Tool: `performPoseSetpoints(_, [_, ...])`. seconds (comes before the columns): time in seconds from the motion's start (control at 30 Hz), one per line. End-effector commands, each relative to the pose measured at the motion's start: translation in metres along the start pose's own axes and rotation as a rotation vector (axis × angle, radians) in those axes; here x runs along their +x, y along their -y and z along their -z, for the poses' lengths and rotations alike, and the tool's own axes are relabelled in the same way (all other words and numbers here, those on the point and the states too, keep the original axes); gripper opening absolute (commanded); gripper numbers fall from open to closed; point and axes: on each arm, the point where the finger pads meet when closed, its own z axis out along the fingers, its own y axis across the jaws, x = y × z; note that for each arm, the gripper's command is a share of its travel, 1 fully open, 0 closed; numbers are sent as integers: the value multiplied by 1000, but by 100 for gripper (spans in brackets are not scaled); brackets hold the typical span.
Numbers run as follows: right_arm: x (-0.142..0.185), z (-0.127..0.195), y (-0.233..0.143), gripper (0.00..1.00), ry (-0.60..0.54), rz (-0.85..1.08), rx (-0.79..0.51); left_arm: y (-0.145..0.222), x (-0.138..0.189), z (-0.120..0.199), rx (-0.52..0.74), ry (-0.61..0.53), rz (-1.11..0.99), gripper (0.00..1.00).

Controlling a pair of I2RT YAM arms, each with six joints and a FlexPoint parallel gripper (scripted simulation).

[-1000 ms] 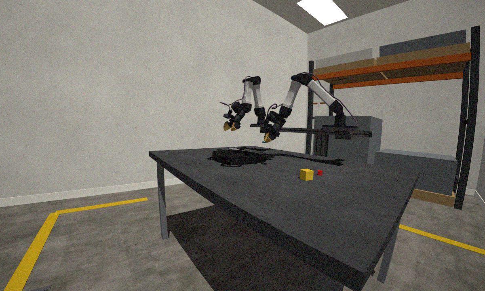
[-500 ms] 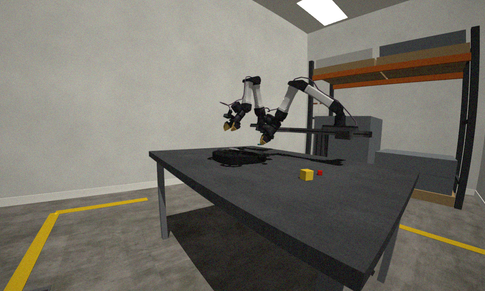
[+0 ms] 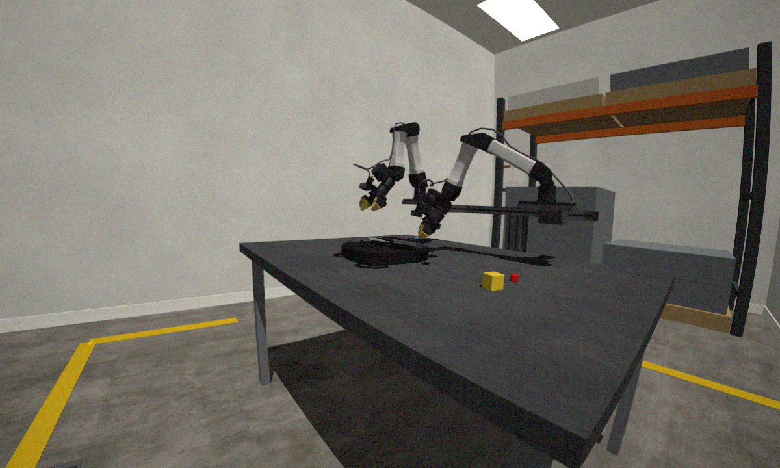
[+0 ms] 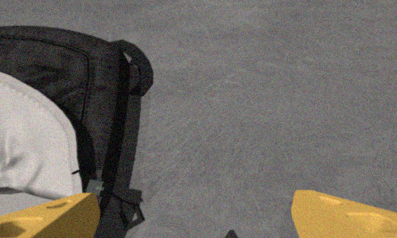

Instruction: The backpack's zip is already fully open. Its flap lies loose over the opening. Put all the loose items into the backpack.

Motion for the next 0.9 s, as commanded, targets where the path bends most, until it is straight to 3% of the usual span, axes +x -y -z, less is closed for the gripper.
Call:
performPoseSetpoints(0.0, [-12,1,2,90,34,0,-2,21,-32,10,52,68,36,3])
performPoseSetpoints(0.87, [-12,1,2,90,34,0,-2,21,-46,17,56,68,43,3])
